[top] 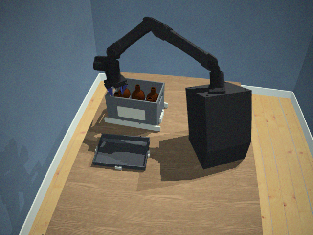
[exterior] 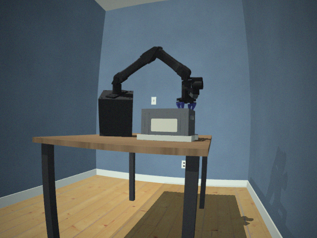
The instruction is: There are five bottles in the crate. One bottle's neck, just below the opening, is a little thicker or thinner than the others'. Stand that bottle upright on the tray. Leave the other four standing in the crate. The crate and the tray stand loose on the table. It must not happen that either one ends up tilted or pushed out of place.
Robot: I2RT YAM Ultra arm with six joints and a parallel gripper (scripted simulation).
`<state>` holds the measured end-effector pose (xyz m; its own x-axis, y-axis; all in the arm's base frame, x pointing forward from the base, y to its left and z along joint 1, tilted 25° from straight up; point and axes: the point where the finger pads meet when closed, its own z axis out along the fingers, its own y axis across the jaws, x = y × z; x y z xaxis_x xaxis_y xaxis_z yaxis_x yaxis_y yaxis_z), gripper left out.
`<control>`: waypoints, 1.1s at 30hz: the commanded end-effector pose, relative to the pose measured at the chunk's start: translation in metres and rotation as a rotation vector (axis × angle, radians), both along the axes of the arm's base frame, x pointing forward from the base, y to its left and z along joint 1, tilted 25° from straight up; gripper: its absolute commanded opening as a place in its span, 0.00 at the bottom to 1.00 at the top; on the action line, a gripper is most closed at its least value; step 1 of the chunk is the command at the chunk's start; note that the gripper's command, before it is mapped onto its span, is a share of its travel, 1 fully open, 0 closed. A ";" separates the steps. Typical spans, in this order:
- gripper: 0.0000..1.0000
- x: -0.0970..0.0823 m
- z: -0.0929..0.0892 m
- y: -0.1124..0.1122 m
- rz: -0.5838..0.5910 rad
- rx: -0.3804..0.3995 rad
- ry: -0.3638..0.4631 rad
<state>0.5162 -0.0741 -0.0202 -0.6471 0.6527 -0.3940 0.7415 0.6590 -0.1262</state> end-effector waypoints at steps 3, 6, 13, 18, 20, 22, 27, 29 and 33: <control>0.61 0.007 0.006 0.003 0.012 -0.005 -0.029; 0.61 0.007 0.006 0.003 0.012 -0.005 -0.029; 0.00 0.007 0.006 0.003 0.012 -0.004 -0.029; 0.00 0.006 0.007 0.002 0.010 -0.008 -0.026; 0.00 0.006 0.007 0.002 0.010 -0.008 -0.026; 0.00 0.006 0.007 0.002 0.010 -0.008 -0.026; 0.00 0.006 0.007 0.002 0.010 -0.008 -0.026; 0.00 0.006 0.007 0.002 0.010 -0.008 -0.026; 0.00 0.006 0.007 0.002 0.010 -0.008 -0.026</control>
<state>0.5175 -0.0738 -0.0201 -0.6456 0.6528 -0.3963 0.7416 0.6598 -0.1210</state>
